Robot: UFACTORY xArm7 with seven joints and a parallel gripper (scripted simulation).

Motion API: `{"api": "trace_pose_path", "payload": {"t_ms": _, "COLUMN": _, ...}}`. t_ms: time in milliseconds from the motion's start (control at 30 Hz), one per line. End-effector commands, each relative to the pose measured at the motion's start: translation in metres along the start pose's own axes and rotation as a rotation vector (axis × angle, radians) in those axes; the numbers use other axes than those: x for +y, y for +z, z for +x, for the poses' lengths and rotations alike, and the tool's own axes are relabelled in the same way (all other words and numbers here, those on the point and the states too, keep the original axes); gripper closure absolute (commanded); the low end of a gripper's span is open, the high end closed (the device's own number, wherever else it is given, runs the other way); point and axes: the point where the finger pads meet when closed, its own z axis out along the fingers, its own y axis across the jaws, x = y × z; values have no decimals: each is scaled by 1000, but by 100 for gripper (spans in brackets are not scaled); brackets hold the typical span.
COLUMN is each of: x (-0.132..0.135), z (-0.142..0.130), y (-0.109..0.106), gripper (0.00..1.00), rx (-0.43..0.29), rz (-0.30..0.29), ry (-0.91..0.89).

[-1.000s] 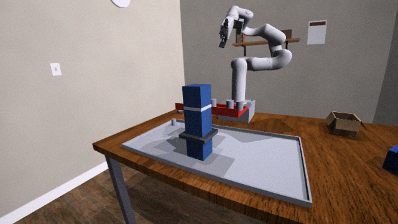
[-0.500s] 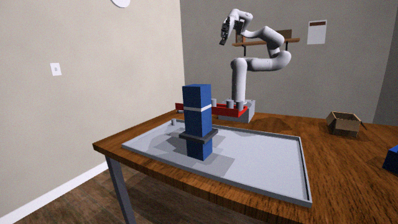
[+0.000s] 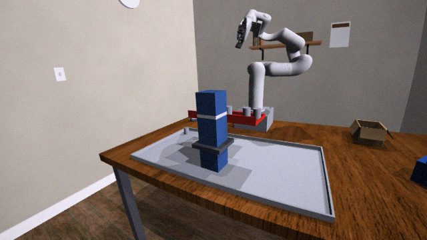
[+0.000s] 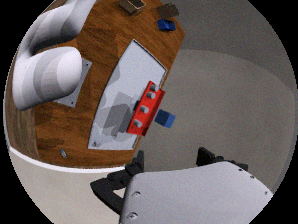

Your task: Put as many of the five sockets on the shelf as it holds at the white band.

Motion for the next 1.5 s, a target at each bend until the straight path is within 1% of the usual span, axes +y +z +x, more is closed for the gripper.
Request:
{"api": "trace_pose_path", "payload": {"t_ms": 0, "x": 1, "z": 0, "y": -1, "gripper": 0, "rx": -2, "rz": -1, "ry": -1}}
{"api": "trace_pose_path", "payload": {"t_ms": 1367, "x": 1, "z": 0, "y": 0, "gripper": 0, "rx": -1, "rz": 0, "ry": 0}}
{"api": "trace_pose_path", "payload": {"t_ms": 1433, "x": 1, "z": 0, "y": 3, "gripper": 0, "rx": 1, "rz": 16, "ry": 7}}
{"api": "trace_pose_path", "payload": {"t_ms": 1467, "x": 2, "z": 1, "y": 8, "gripper": 0, "rx": 4, "rz": 35, "ry": 17}}
